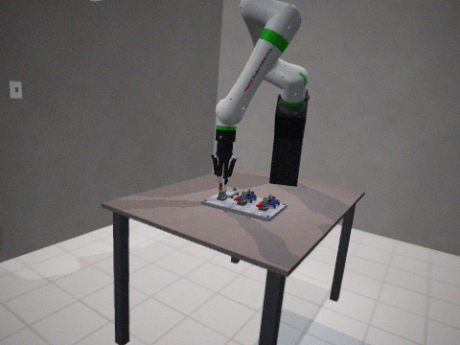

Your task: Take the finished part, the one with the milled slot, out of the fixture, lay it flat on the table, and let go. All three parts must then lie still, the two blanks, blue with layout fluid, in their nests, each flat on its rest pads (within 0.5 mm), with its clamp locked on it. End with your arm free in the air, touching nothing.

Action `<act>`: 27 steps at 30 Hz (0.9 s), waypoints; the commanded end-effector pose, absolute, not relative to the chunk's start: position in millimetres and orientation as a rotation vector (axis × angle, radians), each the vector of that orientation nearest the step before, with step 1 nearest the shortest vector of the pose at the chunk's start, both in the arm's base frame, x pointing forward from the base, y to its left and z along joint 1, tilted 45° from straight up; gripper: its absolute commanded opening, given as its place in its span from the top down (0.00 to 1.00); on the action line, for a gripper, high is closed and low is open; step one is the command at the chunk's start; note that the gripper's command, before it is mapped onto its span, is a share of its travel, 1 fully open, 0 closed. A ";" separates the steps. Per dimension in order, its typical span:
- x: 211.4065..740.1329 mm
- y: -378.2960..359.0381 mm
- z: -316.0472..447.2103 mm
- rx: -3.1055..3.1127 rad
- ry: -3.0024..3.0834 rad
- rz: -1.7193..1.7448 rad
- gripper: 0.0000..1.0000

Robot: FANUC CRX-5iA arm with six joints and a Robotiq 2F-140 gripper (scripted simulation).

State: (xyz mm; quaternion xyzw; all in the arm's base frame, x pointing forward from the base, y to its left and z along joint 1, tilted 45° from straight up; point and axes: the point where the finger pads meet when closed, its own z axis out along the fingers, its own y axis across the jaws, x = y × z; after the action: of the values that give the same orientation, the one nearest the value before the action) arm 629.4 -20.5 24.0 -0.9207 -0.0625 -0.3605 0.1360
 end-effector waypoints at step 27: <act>626.3 -20.7 20.9 -2.666 -0.181 -1.043 0.89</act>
State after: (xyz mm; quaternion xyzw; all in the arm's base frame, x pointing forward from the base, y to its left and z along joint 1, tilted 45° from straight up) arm 626.5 -20.5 21.0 -0.9207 -0.0625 -0.3604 0.1360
